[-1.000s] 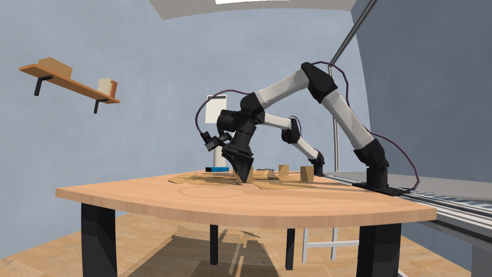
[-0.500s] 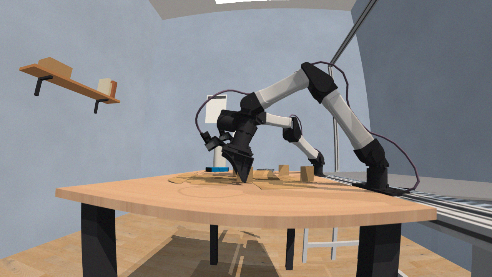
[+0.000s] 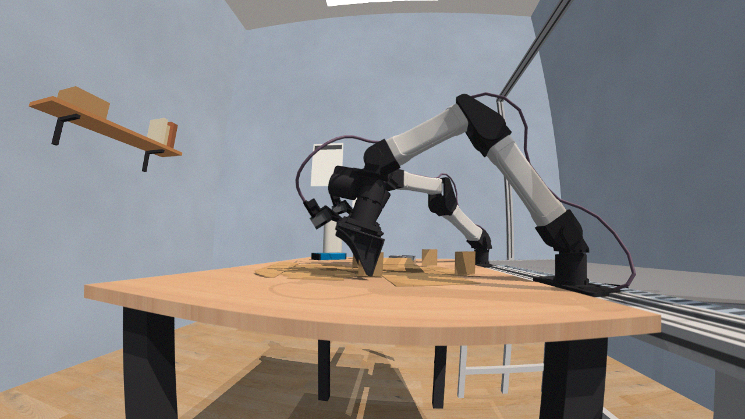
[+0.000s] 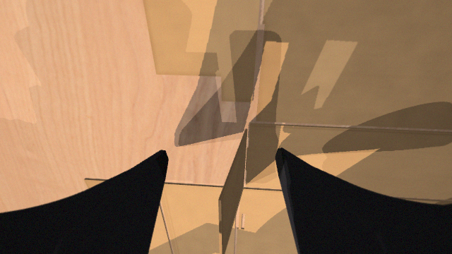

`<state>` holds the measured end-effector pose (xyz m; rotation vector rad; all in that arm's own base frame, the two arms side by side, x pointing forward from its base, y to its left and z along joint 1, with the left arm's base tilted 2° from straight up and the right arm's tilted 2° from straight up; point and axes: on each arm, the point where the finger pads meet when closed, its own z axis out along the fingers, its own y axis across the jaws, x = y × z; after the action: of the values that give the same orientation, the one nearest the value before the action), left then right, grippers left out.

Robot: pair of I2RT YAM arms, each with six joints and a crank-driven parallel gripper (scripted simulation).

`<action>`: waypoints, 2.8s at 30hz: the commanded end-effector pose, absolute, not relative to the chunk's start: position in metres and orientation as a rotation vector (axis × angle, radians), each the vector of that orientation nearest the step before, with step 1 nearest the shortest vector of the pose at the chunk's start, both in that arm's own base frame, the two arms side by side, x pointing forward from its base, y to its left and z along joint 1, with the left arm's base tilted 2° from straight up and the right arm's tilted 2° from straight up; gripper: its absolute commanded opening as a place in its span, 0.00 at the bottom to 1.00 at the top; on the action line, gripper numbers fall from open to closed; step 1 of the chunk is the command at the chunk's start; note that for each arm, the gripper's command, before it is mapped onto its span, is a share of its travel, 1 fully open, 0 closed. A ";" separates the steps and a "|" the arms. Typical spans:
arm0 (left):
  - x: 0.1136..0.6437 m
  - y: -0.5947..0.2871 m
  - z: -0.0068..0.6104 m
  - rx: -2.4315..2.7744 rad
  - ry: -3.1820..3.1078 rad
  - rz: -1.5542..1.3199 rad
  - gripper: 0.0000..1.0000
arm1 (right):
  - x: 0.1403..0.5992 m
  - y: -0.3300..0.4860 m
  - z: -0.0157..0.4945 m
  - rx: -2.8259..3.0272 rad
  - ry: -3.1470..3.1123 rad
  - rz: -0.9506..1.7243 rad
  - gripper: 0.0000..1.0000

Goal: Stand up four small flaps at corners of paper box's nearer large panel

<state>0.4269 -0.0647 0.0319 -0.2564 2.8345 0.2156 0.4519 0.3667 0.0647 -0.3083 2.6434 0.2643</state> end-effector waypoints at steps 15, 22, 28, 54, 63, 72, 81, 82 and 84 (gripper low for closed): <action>0.420 -0.064 0.018 -0.239 2.880 0.270 0.81 | 0.467 0.367 0.105 -0.277 2.544 0.322 0.51; 0.420 -0.064 0.018 -0.239 2.880 0.270 0.81 | 0.460 0.358 0.098 -0.295 2.589 0.301 0.51; 0.420 -0.064 0.018 -0.239 2.880 0.270 0.81 | 0.465 0.351 0.100 -0.294 2.582 0.305 0.51; 0.424 -0.062 0.039 -0.263 2.828 0.085 0.81 | 0.470 0.338 0.110 -0.287 2.569 0.307 0.51; 0.425 -0.058 0.047 -0.271 2.822 0.010 0.81 | 0.469 0.336 0.105 -0.289 2.582 0.299 0.51; 0.422 -0.060 0.041 -0.270 2.849 -0.040 0.81 | 0.469 0.336 0.105 -0.289 2.582 0.299 0.51; 0.419 -0.058 0.046 -0.276 2.852 -0.039 0.81 | 0.470 0.336 0.107 -0.290 2.575 0.304 0.51; 0.420 -0.058 0.052 -0.277 2.844 -0.042 0.81 | 0.469 0.335 0.107 -0.293 2.578 0.302 0.51; 0.425 -0.059 0.061 -0.276 2.820 -0.050 0.81 | 0.469 0.334 0.106 -0.294 2.582 0.301 0.51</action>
<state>0.4238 -0.0585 0.0423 -0.2878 2.8497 -0.0260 0.4590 0.3421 0.0766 -0.3157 2.6409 0.2684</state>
